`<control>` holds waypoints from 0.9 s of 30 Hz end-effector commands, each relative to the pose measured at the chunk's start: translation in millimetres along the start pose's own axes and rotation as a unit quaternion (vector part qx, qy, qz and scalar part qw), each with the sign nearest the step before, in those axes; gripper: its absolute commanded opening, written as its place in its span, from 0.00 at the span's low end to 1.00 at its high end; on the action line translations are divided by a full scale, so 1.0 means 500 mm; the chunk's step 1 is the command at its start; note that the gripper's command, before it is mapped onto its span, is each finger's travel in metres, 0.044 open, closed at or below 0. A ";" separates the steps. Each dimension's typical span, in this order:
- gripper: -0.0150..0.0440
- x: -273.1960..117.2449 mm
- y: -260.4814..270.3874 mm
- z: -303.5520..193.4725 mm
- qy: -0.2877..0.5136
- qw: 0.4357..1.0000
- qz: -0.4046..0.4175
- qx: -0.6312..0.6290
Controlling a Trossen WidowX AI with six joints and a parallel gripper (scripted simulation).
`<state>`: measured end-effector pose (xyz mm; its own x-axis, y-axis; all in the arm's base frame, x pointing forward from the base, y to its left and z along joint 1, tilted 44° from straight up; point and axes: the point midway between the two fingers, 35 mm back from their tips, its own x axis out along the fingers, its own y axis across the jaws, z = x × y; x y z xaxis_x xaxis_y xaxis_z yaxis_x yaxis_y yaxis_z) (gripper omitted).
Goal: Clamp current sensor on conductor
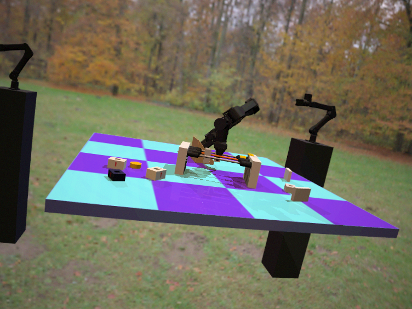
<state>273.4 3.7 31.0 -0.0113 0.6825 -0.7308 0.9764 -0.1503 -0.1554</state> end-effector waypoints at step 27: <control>0.25 -0.031 0.000 0.000 0.002 1.000 0.000 0.002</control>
<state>271.4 -4.3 39.4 -0.0241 0.6880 -0.7253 0.9738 -0.1479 -0.1726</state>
